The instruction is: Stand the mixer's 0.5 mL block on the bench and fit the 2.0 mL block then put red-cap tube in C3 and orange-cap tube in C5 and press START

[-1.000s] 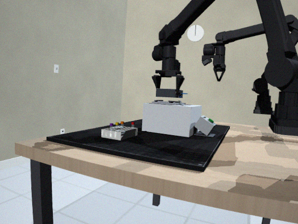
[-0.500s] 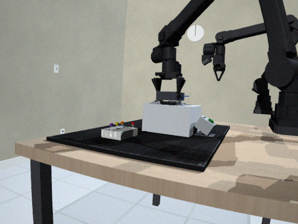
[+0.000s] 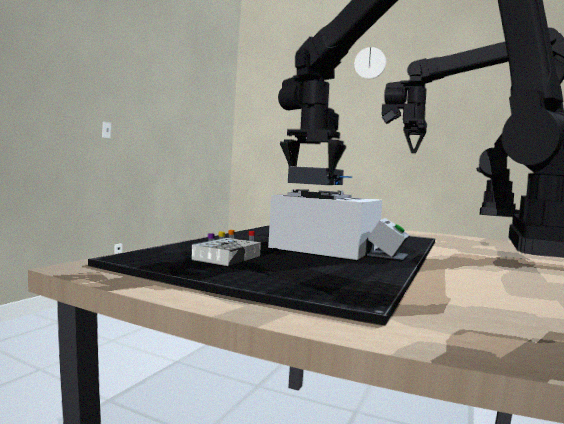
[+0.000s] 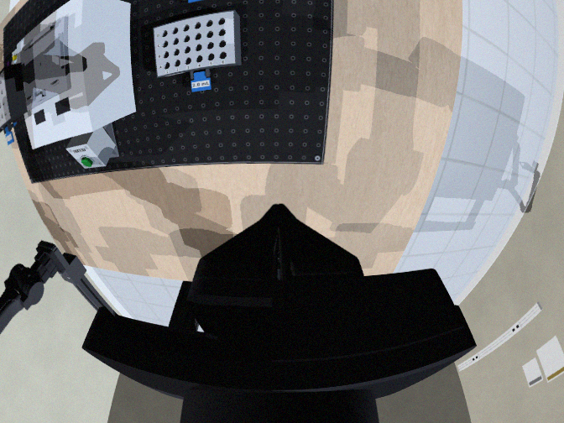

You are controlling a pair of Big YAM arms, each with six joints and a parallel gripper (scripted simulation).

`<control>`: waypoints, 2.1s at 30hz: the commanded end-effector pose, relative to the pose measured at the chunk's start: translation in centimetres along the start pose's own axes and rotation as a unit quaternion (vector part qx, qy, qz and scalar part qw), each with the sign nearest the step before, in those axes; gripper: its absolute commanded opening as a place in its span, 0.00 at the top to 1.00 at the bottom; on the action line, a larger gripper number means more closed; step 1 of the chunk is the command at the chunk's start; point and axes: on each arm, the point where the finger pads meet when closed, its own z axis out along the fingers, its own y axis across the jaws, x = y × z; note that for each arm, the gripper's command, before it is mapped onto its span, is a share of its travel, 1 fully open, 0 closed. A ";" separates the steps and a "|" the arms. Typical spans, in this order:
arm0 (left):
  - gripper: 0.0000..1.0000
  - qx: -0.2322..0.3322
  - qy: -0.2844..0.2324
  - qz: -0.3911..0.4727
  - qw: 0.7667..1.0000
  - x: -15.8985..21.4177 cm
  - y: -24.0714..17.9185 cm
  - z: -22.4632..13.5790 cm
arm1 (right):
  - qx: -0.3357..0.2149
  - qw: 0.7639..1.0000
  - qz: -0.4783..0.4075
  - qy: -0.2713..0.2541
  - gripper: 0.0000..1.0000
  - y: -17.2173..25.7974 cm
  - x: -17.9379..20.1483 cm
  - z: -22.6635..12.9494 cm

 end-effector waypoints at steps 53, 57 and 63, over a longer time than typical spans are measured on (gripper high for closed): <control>1.00 -0.039 -0.009 -0.017 0.999 8.9 2.2 -2.7 | 0.002 0.999 -0.003 -0.035 1.00 0.1 -1.9 -2.6; 1.00 -0.047 -0.014 -0.020 0.999 9.0 2.5 -3.5 | 0.002 1.000 -0.003 -0.029 1.00 0.2 -1.5 -2.2; 1.00 -0.057 -0.020 -0.009 0.998 8.8 2.6 -4.5 | 0.001 1.000 -0.004 -0.018 1.00 0.3 -0.9 -1.4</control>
